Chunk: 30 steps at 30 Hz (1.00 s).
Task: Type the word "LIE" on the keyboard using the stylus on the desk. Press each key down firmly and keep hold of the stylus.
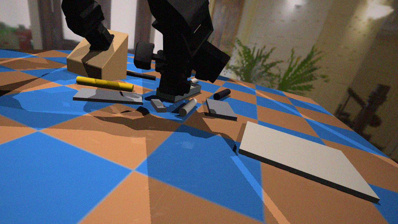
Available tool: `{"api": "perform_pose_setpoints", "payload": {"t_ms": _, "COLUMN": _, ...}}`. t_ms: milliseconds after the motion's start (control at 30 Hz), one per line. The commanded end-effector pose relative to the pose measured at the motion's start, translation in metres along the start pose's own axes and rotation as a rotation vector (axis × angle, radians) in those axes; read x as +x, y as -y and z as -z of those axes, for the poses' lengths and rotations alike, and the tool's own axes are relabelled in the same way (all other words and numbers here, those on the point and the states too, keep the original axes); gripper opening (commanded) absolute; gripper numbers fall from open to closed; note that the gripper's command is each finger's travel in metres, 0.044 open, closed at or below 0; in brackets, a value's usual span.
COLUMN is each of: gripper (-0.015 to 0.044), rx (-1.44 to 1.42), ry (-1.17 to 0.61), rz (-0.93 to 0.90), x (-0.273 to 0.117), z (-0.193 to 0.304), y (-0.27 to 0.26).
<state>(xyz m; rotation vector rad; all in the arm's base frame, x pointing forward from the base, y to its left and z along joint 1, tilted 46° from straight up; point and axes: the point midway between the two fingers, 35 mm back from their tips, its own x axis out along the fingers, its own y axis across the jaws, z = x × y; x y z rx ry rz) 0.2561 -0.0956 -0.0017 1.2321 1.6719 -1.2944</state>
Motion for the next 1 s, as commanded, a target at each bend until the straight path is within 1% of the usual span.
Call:
{"api": "perform_pose_setpoints", "payload": {"t_ms": 0, "gripper": 0.0081, "rx": -0.006, "ry": 0.004, "rz": 0.001, "x": 0.001, "z": -0.001, "y": 0.0}}
{"api": "perform_pose_setpoints", "payload": {"t_ms": 300, "gripper": 0.0081, "rx": -0.006, "ry": 0.004, "rz": 0.001, "x": -0.002, "z": 0.003, "y": 0.0}}
{"api": "perform_pose_setpoints", "payload": {"t_ms": 533, "gripper": 0.0081, "rx": -0.007, "ry": 0.003, "rz": 0.001, "x": -0.018, "z": 0.032, "y": 0.0}}
{"api": "perform_pose_setpoints", "payload": {"t_ms": 967, "gripper": 0.0081, "rx": -0.017, "ry": 0.007, "rz": 0.002, "x": -0.017, "z": 0.031, "y": 0.0}}
